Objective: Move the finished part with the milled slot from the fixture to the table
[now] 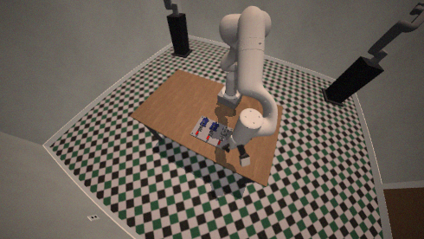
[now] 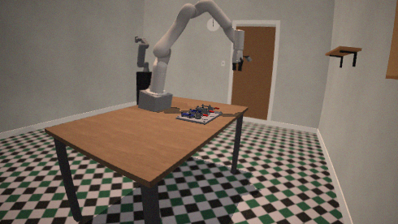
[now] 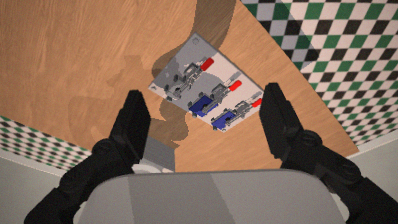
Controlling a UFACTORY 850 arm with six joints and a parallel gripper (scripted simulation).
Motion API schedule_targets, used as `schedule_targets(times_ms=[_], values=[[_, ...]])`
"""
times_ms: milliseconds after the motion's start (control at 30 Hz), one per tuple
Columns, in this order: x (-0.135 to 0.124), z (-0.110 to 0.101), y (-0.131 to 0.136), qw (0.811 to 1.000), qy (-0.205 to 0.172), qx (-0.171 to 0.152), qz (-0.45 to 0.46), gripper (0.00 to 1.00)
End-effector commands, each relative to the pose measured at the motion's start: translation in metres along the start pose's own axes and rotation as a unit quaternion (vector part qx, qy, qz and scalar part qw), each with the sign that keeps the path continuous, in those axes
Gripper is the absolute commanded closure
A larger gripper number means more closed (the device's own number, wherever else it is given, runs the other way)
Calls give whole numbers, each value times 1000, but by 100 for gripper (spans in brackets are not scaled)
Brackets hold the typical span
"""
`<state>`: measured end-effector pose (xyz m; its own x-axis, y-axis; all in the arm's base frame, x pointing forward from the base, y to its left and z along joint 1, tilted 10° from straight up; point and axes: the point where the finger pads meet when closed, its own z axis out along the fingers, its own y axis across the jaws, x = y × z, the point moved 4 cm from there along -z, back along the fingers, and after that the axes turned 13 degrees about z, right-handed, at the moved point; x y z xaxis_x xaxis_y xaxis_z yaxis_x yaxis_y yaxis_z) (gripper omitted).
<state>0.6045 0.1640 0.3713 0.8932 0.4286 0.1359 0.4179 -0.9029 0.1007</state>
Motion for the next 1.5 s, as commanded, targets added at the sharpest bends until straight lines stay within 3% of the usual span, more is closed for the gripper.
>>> schedule_targets(times_ms=[0, 967, 1267, 1467], values=[[1, -1, 0, 1000, 1, 0, 0, 0], [0, 0, 0, 1000, 1, -1, 2, 0], [-57, 50, 7, 994, 1, -20, 108, 0], [-60, 52, 7, 993, 1, -20, 113, 0]])
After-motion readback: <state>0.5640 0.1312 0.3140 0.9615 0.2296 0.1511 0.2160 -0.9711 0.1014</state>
